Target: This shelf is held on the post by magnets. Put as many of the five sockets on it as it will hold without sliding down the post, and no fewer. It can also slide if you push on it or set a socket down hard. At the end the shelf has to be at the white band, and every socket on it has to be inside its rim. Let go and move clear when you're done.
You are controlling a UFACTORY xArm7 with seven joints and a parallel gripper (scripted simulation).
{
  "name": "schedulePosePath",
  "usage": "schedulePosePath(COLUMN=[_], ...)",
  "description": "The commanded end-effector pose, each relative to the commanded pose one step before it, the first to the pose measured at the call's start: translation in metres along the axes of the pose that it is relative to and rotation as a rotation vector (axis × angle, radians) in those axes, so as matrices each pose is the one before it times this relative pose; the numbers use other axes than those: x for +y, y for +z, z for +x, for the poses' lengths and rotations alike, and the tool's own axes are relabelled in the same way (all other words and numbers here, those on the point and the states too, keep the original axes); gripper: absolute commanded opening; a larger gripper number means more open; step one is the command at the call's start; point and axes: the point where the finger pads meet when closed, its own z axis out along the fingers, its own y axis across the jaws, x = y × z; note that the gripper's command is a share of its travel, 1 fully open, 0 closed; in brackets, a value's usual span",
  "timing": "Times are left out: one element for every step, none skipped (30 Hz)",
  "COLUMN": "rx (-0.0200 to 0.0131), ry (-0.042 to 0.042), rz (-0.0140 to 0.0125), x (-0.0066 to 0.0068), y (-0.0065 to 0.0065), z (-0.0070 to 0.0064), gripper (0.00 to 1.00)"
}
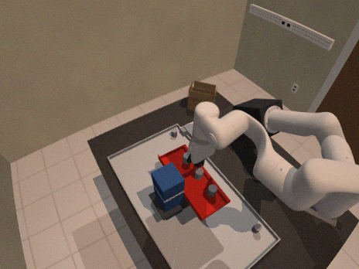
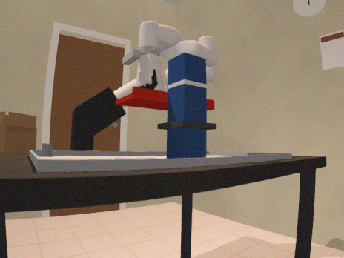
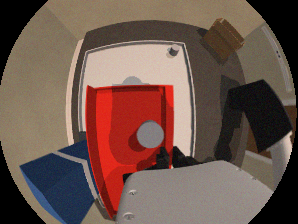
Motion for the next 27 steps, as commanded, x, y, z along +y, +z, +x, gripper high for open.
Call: schedulePosePath(rx=[0.00346, 0.0, 0.0, 0.0, 0.0, 0.0, 0.0, 0.0, 0.0, 0.0, 0.0, 0.0, 0.0, 0.0, 0.0, 0.0, 0.0, 0.0, 0.0, 0.0, 0.0, 0.0, 0.0, 0.0, 0.0, 0.0, 0.0], ry=[-0.00048, 0.0, 0.0, 0.0, 0.0, 0.0, 0.0, 0.0, 0.0, 0.0, 0.0, 0.0, 0.0, 0.0, 0.0, 0.0, 0.0, 0.0, 0.0, 0.0, 0.0, 0.0, 0.0, 0.0, 0.0, 0.0, 0.0], rz=[0.00544, 0.0, 0.0, 0.0, 0.0, 0.0, 0.0, 0.0, 0.0, 0.0, 0.0, 0.0, 0.0, 0.0, 0.0, 0.0, 0.0, 0.0, 0.0, 0.0, 0.0, 0.0, 0.0, 0.0, 0.0, 0.0, 0.0], x=[-0.00142, 0.0, 0.0, 0.0, 0.0, 0.0, 0.0, 0.0, 0.0, 0.0, 0.0, 0.0, 0.0, 0.0, 0.0, 0.0, 0.0, 0.0, 0.0, 0.0, 0.0, 0.0, 0.0, 0.0, 0.0, 0.0, 0.0], y=[-0.00269, 0.0, 0.0, 0.0, 0.0, 0.0, -0.00002, -0.00011, -0.00027, -0.00047, -0.00067, 0.0, 0.0, -0.00086, -0.00102, -0.00113, -0.00119, -0.00119, -0.00113, -0.00102, -0.00087, -0.00068, -0.00047, -0.00028, -0.00012, -0.00002, 0.0], z=[0.0008, 0.0, 0.0, 0.0, 0.0, 0.0, 0.0, 0.0, 0.0, 0.0, 0.0, 0.0, 0.0, 0.0, 0.0, 0.0, 0.0, 0.0, 0.0, 0.0, 0.0, 0.0, 0.0, 0.0, 0.0, 0.0, 0.0], gripper=[0.0, 0.0, 0.0, 0.0, 0.0, 0.0, 0.0, 0.0, 0.0, 0.0, 0.0, 0.0, 0.0, 0.0, 0.0, 0.0, 0.0, 0.0, 0.0, 0.0, 0.0, 0.0, 0.0, 0.0, 0.0, 0.0, 0.0])
